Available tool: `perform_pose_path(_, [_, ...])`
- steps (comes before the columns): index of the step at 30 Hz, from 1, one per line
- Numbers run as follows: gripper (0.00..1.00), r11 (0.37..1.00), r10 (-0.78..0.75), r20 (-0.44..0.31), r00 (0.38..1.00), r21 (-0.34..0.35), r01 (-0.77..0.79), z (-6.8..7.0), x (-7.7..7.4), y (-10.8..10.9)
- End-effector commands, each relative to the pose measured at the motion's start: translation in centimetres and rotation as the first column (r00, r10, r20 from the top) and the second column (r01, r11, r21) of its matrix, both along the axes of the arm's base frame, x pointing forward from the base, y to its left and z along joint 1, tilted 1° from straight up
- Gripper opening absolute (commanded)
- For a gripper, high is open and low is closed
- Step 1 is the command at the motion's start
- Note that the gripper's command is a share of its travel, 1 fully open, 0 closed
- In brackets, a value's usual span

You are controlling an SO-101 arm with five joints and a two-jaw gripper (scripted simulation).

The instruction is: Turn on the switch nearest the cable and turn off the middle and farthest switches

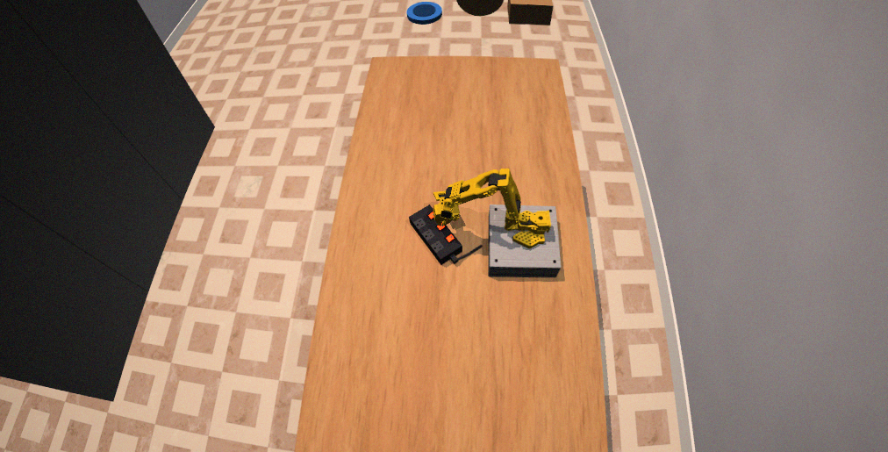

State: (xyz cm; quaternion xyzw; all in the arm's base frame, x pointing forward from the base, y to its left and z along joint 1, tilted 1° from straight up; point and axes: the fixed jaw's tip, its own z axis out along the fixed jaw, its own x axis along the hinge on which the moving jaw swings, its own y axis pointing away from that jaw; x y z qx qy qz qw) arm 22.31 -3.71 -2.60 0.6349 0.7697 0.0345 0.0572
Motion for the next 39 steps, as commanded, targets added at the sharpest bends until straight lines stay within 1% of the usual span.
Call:
perform_pose_path(1, [0.00,0.999,-0.022,-0.145,0.989,0.022,0.026,-2.6,-3.1,0.1])
perform_pose_path(39, [0.00,0.999,-0.040,-0.145,0.989,0.022,0.044,-3.6,-4.3,0.0])
